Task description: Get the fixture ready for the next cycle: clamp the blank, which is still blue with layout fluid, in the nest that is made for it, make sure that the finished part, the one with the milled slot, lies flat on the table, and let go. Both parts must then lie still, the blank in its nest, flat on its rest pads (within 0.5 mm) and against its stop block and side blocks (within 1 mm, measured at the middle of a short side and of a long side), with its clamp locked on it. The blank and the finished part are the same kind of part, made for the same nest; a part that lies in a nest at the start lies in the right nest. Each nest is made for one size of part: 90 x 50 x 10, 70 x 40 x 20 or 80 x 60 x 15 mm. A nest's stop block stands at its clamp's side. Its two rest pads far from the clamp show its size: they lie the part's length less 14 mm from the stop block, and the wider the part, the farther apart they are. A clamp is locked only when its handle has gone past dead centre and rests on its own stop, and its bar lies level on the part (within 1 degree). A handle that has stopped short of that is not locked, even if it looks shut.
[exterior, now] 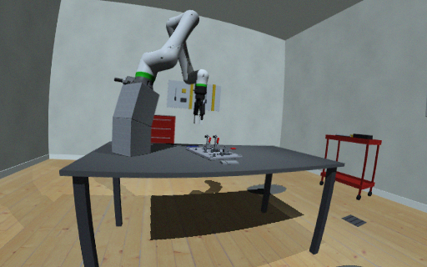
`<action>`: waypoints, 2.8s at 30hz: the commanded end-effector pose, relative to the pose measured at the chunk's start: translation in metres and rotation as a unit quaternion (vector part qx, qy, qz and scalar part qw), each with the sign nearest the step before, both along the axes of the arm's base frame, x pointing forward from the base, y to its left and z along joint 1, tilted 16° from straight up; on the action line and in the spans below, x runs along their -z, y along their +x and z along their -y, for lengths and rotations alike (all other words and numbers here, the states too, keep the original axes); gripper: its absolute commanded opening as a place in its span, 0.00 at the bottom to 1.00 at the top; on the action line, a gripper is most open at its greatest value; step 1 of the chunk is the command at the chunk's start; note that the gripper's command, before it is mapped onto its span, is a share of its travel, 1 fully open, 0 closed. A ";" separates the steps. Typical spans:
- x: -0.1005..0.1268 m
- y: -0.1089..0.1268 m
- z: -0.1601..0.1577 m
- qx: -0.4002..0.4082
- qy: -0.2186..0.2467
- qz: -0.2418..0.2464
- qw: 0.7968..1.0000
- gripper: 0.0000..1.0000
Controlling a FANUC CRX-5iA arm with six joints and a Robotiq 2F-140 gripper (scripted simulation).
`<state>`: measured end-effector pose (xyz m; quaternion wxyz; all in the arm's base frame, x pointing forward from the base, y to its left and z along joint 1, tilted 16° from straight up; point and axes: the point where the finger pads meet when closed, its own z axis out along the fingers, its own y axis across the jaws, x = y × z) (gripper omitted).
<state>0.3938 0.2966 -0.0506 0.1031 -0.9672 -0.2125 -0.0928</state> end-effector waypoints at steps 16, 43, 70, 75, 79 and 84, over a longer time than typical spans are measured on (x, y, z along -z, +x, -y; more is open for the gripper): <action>-0.003 -0.031 -0.029 0.001 -0.001 0.001 1.000 0.58; -0.003 -0.032 -0.030 -0.073 -0.012 0.020 0.997 0.58; -0.003 -0.032 -0.030 -0.074 -0.012 0.020 0.997 0.58; -0.003 -0.032 -0.030 -0.074 -0.012 0.020 0.997 0.58; -0.003 -0.032 -0.030 -0.074 -0.012 0.020 0.997 0.58; -0.002 -0.032 -0.030 -0.074 -0.012 0.020 0.997 0.58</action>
